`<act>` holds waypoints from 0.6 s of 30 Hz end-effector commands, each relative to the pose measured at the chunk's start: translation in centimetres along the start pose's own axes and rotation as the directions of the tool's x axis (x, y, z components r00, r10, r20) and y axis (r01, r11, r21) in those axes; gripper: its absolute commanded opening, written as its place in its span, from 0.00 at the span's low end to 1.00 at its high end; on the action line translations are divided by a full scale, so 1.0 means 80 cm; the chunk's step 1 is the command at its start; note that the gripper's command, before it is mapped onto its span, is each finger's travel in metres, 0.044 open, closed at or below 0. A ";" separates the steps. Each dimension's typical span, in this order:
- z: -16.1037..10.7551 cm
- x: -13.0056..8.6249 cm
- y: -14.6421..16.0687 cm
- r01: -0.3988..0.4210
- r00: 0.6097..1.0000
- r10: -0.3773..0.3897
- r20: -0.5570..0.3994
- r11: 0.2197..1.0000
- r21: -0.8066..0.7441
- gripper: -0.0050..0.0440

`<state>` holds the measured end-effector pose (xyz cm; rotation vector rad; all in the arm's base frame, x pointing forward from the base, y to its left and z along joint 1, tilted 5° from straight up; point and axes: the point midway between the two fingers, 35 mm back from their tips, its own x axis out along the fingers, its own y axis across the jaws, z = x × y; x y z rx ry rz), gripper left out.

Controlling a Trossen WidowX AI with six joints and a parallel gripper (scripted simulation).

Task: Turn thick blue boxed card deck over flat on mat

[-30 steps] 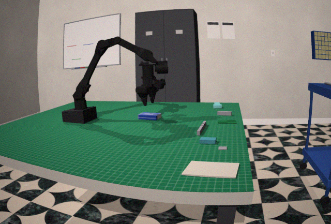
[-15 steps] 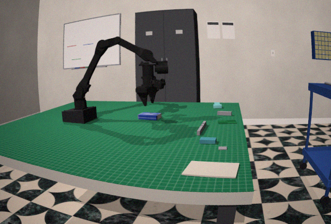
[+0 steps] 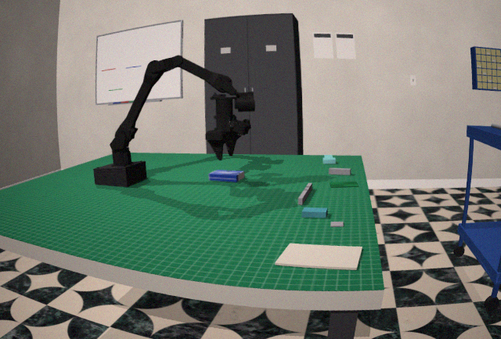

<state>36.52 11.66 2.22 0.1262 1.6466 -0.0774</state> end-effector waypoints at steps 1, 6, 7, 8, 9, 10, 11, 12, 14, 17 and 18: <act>0.021 -0.007 0.002 -0.007 1.000 0.007 0.020 1.000 -0.003 1.00; 0.060 -0.007 0.000 -0.005 1.000 0.005 0.022 1.000 -0.003 1.00; 0.062 -0.007 0.000 -0.006 1.000 0.006 0.021 1.000 -0.003 1.00; 0.062 -0.007 0.000 -0.007 1.000 0.007 0.021 1.000 -0.003 1.00; 0.062 -0.007 0.000 -0.007 1.000 0.007 0.021 1.000 -0.003 0.95; 0.062 -0.007 0.002 -0.007 1.000 0.007 0.021 1.000 -0.006 0.95; 0.061 -0.007 0.004 -0.007 1.000 0.007 0.020 1.000 -0.009 0.95; 0.061 -0.007 0.004 -0.007 1.000 0.007 0.020 1.000 -0.010 0.95; 0.061 -0.007 0.004 -0.007 1.000 0.007 0.020 1.000 -0.010 0.95; 0.062 -0.007 0.002 -0.007 1.000 0.007 0.021 1.000 -0.005 0.95; 0.062 -0.007 0.002 -0.007 1.000 0.007 0.021 1.000 -0.005 0.95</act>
